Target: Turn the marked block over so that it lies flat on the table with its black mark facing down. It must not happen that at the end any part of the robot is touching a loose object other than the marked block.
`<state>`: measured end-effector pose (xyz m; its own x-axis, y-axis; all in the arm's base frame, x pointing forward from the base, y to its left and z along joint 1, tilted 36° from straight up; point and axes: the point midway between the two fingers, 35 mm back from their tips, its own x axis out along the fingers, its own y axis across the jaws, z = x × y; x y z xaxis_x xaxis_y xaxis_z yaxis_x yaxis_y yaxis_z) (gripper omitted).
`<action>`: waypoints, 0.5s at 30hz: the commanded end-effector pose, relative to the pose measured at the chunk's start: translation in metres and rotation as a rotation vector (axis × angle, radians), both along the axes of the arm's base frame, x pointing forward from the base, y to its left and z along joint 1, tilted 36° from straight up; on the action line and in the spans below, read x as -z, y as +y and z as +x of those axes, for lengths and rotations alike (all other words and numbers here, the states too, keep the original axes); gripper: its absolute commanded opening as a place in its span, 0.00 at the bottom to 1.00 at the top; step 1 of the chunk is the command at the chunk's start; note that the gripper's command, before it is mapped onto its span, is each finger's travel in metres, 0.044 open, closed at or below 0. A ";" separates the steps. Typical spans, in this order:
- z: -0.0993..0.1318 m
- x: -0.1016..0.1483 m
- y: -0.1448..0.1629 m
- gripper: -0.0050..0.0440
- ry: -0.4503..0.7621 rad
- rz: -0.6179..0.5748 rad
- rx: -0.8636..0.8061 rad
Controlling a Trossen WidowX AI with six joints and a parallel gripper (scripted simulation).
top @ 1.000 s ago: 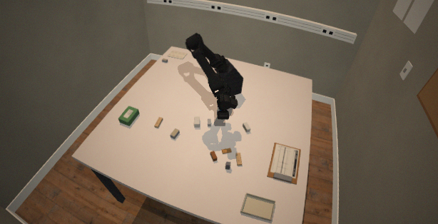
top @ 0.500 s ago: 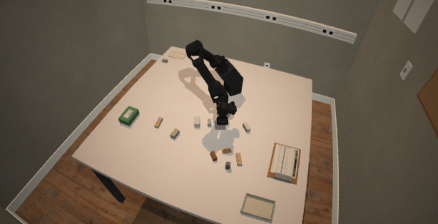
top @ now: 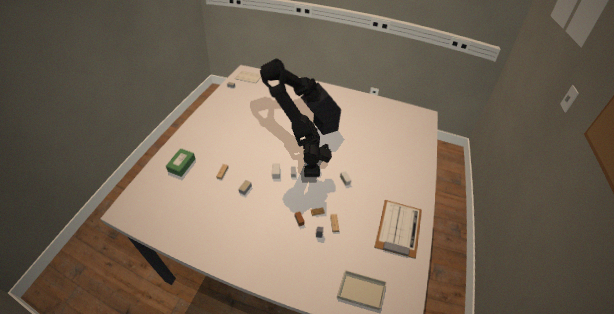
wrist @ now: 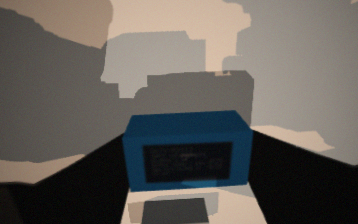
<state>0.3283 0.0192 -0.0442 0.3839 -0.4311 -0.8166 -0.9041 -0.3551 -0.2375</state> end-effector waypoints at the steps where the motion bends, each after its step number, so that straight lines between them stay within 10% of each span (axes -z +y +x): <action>1: 0.003 -0.006 0.002 0.00 -0.008 0.036 -0.011; 15: 0.004 -0.007 0.009 0.00 0.100 0.353 -0.101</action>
<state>0.3263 0.0256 -0.0460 0.3242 -0.1805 -0.9286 -0.9017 -0.3557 -0.2456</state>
